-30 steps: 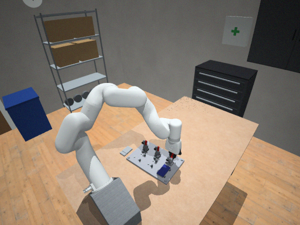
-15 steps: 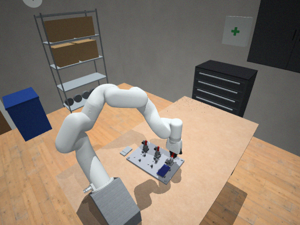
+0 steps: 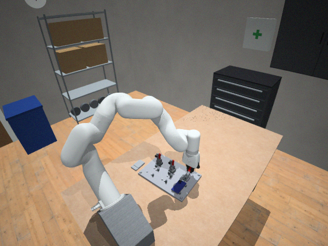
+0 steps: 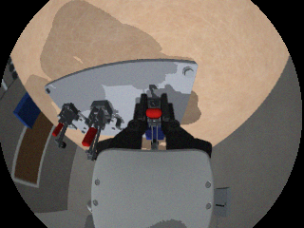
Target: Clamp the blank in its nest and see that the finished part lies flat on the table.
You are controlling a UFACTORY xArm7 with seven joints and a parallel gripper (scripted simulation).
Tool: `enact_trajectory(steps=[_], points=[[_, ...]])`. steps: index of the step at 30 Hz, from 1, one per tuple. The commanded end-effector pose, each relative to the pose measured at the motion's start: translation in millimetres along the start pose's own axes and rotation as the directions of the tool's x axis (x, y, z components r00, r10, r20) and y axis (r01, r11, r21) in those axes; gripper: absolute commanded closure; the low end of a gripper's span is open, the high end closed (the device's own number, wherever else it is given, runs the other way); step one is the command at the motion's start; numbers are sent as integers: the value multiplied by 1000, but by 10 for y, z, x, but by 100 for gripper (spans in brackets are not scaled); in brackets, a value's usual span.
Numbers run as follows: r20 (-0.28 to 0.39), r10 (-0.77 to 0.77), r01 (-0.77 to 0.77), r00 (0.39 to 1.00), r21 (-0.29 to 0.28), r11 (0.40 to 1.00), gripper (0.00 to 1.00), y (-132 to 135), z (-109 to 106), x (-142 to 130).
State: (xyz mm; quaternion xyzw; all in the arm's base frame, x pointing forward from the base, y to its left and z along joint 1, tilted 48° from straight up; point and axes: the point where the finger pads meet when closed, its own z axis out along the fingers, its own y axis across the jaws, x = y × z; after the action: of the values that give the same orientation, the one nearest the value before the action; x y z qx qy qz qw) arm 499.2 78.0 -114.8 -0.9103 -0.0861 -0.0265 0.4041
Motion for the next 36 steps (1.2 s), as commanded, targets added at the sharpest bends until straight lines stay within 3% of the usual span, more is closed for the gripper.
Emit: enact_trajectory(steps=[1, 36], points=[[-5, 1, -1, 1000, -4, 1000, 100, 18, 13, 47], [-5, 1, -1, 1000, -4, 1000, 100, 18, 163, 136]])
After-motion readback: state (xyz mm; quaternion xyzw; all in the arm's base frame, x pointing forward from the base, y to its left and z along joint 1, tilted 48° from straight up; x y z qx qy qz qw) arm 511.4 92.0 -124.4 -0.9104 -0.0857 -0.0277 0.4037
